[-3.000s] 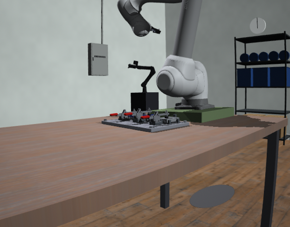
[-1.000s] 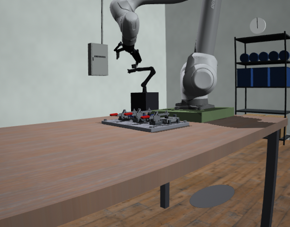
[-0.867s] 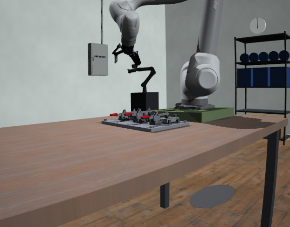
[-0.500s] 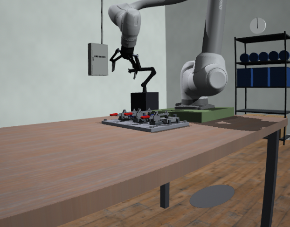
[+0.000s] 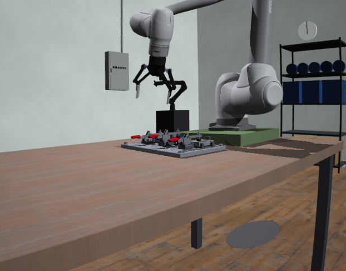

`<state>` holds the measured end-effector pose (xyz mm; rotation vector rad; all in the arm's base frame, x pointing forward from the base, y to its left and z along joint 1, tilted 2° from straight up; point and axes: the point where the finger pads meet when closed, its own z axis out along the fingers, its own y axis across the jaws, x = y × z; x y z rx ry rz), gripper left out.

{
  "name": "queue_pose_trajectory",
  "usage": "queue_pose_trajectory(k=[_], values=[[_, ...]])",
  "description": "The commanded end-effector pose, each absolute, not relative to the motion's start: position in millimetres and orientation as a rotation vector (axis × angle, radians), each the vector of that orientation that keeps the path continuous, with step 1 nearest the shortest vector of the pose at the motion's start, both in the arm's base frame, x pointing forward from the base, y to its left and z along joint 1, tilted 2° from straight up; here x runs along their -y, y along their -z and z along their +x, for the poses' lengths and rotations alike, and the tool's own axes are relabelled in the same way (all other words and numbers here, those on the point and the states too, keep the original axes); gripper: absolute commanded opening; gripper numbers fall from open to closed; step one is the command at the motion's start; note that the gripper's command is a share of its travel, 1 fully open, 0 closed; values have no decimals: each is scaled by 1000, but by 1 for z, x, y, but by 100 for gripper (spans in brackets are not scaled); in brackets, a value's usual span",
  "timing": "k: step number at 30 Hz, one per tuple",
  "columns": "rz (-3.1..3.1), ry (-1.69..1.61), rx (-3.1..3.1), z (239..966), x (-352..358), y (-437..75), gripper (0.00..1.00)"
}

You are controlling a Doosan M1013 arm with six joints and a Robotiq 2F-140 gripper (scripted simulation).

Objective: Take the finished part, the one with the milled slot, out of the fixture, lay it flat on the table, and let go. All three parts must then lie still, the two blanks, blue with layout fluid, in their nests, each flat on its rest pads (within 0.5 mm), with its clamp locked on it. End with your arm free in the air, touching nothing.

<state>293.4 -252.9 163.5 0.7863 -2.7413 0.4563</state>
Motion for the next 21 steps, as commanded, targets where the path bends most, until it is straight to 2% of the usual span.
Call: queue_pose_trajectory(k=[1,16,21], values=[[843,-393,2785,314,216,-151,100],[1070,-86,2925,369,56,-119,100],[1093,-47,2936,373,38,-117,100]])
